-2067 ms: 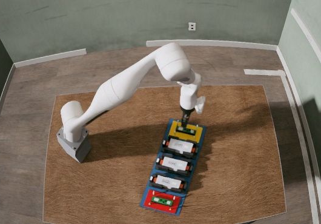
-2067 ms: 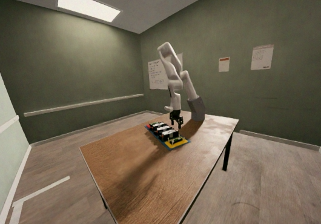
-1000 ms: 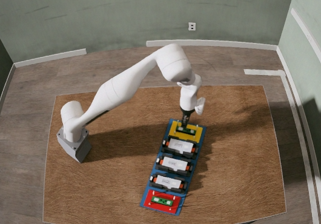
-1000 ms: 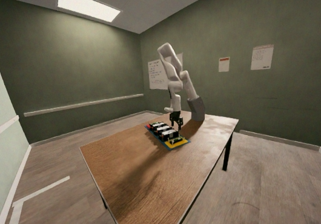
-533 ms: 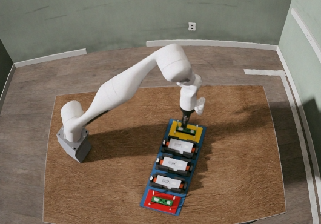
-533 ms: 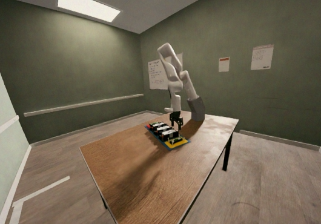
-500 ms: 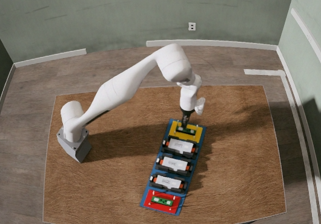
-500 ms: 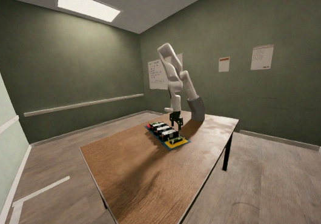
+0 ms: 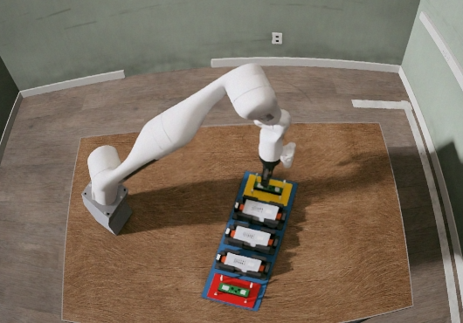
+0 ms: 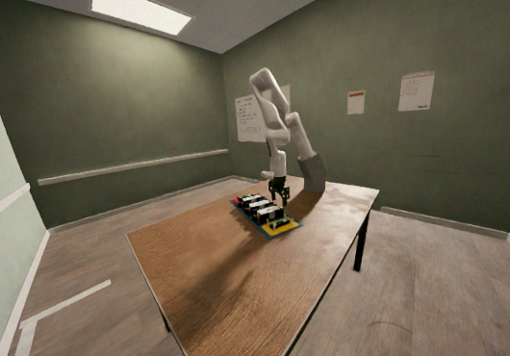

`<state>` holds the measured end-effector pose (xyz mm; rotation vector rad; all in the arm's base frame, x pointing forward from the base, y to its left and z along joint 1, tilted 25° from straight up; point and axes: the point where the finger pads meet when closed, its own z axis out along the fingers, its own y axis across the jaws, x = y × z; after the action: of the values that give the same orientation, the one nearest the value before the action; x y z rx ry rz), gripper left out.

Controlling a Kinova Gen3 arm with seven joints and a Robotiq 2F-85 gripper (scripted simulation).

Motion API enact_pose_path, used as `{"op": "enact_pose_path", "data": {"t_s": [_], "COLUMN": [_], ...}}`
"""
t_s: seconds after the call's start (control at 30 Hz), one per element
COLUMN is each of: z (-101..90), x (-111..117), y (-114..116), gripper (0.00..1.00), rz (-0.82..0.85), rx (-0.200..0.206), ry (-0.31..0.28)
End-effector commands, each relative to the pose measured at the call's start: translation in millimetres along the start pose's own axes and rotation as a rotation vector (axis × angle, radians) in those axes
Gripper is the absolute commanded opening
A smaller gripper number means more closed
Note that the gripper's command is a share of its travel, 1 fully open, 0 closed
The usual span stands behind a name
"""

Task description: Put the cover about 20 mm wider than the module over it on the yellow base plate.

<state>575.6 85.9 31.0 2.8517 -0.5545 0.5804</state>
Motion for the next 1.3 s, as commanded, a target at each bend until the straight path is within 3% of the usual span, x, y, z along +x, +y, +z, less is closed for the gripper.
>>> {"op": "enact_pose_path", "data": {"t_s": [0.0,0.17,0.4,0.73,1.27], "z": [-0.3,0.6,0.6,2.5,2.7], "x": [1,1,1,0,0], "y": [21,51,51,111,115], "gripper": [1.0,1.0,1.0,1.0,1.0], "rz": [0.0,0.0,0.0,0.0,0.0], "rx": [0.002,0.002,0.002,0.002,0.001], "ry": [0.002,0.002,0.002,0.002,0.002]}}
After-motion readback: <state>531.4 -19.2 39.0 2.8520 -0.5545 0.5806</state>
